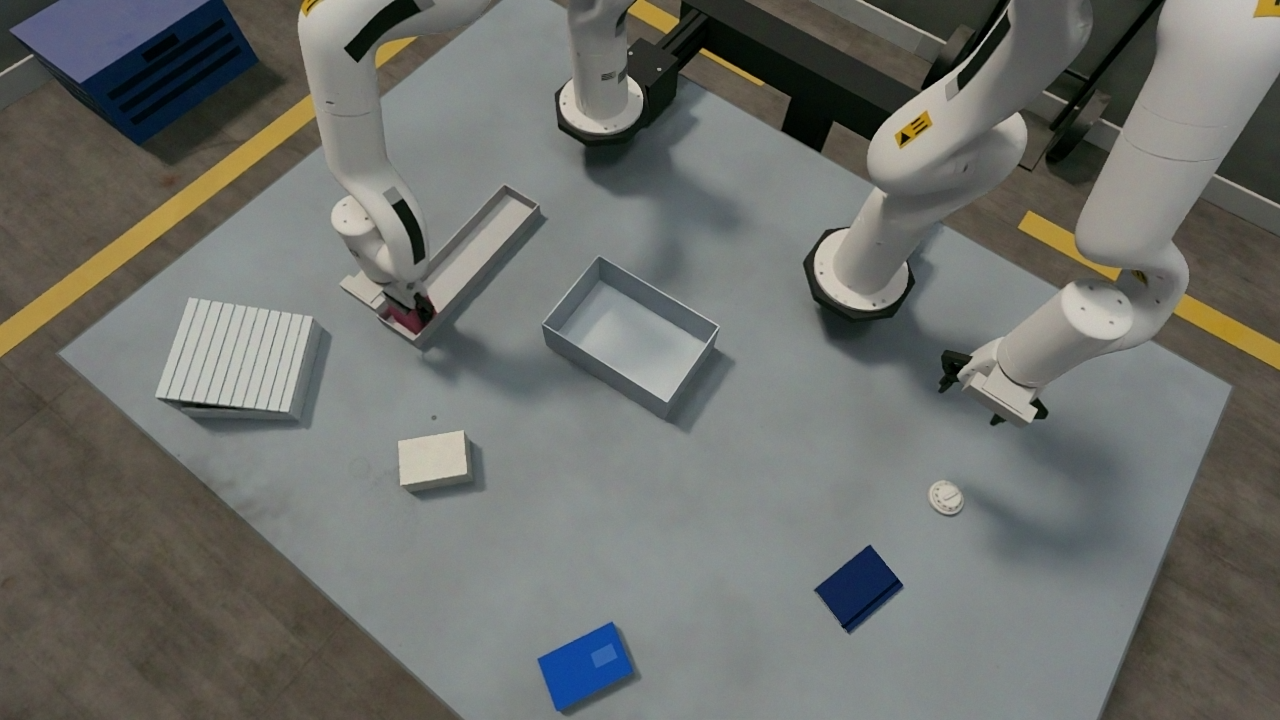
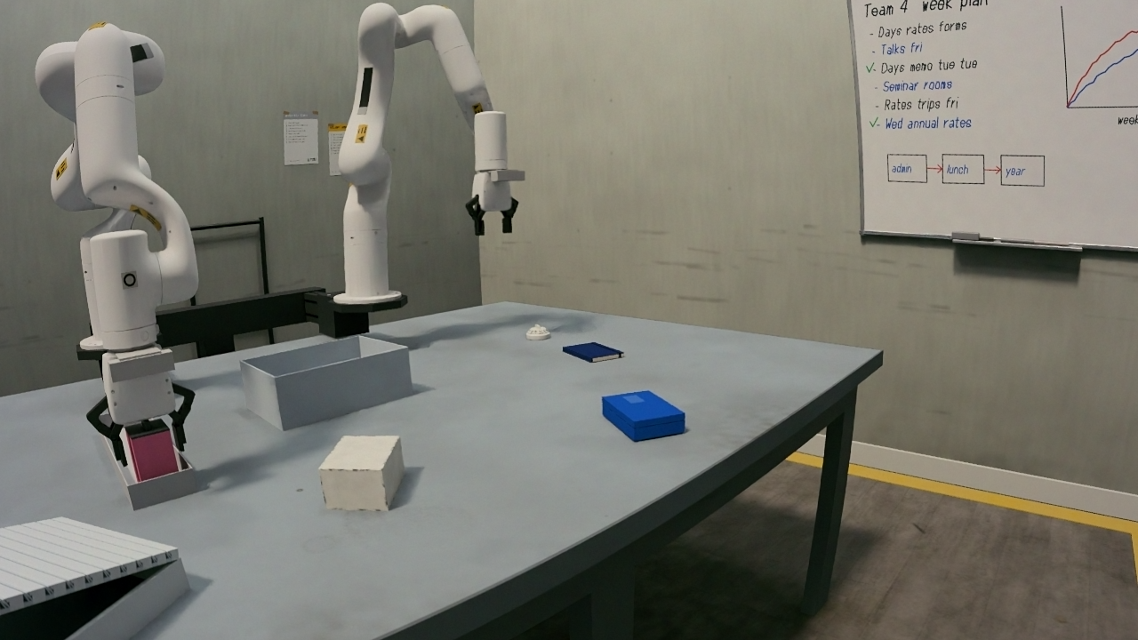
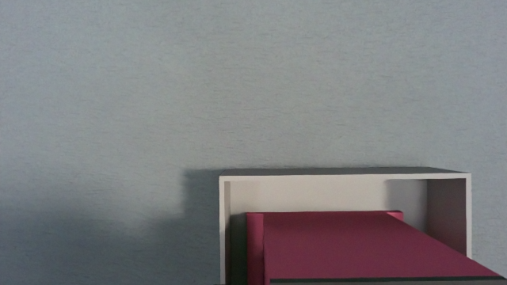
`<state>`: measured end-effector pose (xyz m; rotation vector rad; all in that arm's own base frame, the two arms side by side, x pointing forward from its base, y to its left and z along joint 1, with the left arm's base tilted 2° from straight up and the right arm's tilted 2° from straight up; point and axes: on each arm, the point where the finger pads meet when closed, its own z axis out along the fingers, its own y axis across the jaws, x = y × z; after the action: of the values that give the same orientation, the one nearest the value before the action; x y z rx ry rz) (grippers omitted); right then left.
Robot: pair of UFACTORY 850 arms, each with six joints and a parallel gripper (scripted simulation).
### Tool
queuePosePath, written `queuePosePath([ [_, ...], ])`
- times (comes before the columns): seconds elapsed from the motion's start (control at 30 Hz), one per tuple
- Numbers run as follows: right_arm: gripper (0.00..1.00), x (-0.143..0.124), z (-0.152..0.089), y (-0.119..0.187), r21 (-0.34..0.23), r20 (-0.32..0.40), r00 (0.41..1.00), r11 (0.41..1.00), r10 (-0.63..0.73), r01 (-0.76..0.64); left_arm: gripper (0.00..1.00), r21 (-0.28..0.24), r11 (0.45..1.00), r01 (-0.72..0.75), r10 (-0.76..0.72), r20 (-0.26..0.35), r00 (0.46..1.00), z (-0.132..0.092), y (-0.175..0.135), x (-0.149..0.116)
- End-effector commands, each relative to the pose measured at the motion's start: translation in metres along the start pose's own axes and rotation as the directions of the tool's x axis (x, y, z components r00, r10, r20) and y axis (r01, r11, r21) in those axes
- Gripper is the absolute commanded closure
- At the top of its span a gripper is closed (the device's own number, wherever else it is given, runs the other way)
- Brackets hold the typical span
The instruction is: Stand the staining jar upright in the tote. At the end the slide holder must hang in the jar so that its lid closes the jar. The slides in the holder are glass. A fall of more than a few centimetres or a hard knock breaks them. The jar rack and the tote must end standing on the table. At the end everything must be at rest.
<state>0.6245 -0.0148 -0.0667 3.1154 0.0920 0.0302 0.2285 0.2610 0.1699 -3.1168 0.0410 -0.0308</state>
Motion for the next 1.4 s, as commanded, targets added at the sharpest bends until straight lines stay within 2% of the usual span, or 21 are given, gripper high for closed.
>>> queuePosePath([
  [0.0, 0.26, 0.0013, -0.0011, 0.0001, 0.0, -0.003, 1.0, 1.0, 0.0, 0.0, 0.0, 0.001, 1.0, 0.0, 0.0, -0.001, 1.0, -0.0004, -0.0005, 0.0004],
  [0.57, 0.26, 0.0013, -0.0011, 0.0001, 0.0, -0.003, 1.0, 1.0, 0.0, 0.0, 0.0, 0.001, 1.0, 0.0, 0.0, -0.001, 1.0, -0.0004, -0.0005, 0.0004],
  [0.6, 1.0, 0.0013, -0.0011, 0.0001, 0.0, -0.003, 1.0, 1.0, 0.0, 0.0, 0.0, 0.001, 1.0, 0.0, 0.0, -0.001, 1.0, -0.0004, -0.0005, 0.0004],
  [1.37, 1.0, 0.0013, -0.0011, 0.0001, 0.0, -0.003, 1.0, 1.0, 0.0, 0.0, 0.0, 0.001, 1.0, 0.0, 0.0, -0.001, 1.0, -0.0004, -0.0005, 0.0004],
])
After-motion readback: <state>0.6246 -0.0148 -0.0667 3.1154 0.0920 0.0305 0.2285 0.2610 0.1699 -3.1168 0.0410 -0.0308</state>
